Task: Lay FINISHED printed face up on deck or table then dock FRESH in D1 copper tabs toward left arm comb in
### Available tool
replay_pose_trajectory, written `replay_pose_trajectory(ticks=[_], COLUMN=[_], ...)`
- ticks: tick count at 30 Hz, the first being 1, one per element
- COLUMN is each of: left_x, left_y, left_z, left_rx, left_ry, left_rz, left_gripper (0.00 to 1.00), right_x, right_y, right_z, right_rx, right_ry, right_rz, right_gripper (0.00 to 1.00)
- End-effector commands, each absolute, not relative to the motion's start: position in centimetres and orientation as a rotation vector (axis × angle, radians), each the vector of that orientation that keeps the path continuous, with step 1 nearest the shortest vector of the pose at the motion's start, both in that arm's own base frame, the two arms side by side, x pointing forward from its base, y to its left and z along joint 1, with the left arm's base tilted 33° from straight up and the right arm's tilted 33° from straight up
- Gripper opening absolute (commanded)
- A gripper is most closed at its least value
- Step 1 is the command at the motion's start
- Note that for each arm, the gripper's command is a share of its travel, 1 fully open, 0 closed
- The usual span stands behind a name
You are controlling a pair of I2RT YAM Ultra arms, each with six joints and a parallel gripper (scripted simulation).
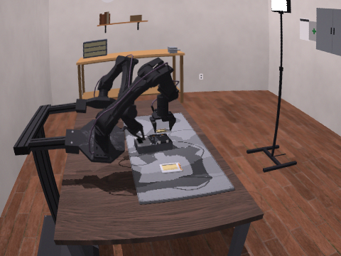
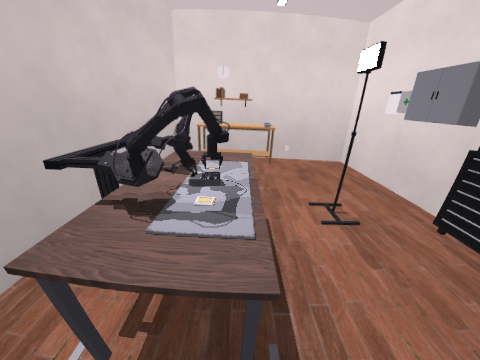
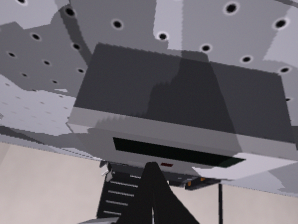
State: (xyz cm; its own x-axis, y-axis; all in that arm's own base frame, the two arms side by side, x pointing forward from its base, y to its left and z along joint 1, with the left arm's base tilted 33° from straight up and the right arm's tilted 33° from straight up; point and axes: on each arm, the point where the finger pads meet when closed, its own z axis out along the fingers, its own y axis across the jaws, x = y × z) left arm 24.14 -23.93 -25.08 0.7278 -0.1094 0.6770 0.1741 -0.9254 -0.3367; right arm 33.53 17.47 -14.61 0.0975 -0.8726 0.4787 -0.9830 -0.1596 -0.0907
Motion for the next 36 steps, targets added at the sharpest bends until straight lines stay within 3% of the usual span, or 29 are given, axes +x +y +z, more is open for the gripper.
replay_pose_trajectory(ticks=[1, 36], left_x=[23.91, 23.43], left_y=[-24.93, -24.90], left_z=[-24.29, -23.70], left_rx=[-2.573, -2.562], left_ry=[-0.058, -0.049], left_rz=[-1.046, -1.047], left_gripper=[0.00, 0.00], right_x=[33.50, 33.50], right_y=[18.04, 18.04], right_z=[-14.53, -14.53], right_rx=[2.149, 2.149], right_ry=[-1.846, -1.846], right_rz=[0.637, 0.637], right_gripper=[0.00, 0.00])
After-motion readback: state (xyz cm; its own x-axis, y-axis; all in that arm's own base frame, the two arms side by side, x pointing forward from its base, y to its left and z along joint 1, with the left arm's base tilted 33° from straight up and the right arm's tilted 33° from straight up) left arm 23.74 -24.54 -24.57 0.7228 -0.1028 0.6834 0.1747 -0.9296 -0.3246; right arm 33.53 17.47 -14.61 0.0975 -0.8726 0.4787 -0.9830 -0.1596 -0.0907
